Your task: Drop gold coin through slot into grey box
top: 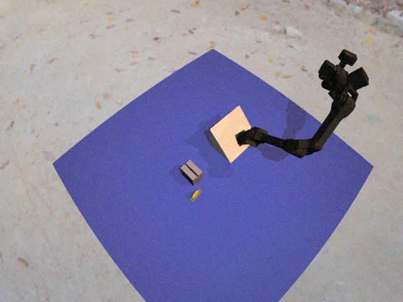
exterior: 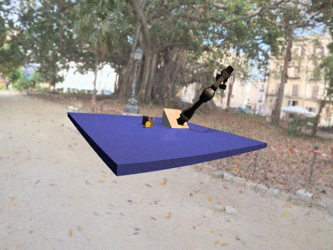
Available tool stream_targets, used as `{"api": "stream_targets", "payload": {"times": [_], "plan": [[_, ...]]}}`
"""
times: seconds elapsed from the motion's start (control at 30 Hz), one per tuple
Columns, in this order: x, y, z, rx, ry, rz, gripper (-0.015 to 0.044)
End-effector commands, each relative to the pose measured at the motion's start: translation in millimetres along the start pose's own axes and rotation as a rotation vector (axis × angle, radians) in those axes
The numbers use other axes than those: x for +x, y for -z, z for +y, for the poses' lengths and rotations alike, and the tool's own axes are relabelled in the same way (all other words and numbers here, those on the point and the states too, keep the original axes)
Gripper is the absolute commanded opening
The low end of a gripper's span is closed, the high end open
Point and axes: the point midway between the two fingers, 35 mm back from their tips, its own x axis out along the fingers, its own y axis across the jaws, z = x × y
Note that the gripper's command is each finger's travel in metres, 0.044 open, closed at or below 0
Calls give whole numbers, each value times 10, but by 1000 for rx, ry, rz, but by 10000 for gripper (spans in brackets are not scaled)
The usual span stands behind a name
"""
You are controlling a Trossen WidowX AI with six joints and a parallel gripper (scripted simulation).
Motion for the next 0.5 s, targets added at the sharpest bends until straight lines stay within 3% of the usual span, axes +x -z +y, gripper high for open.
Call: {"api": "stream_targets", "payload": {"times": [0.0, 0.27, 0.47], "plan": [[4, -27, -7, 1, 1, -8, 374], [-31, -1267, -233, 23, 23, -375, 164], [-336, -2251, -249, -2, -20, -646, 161]]}}
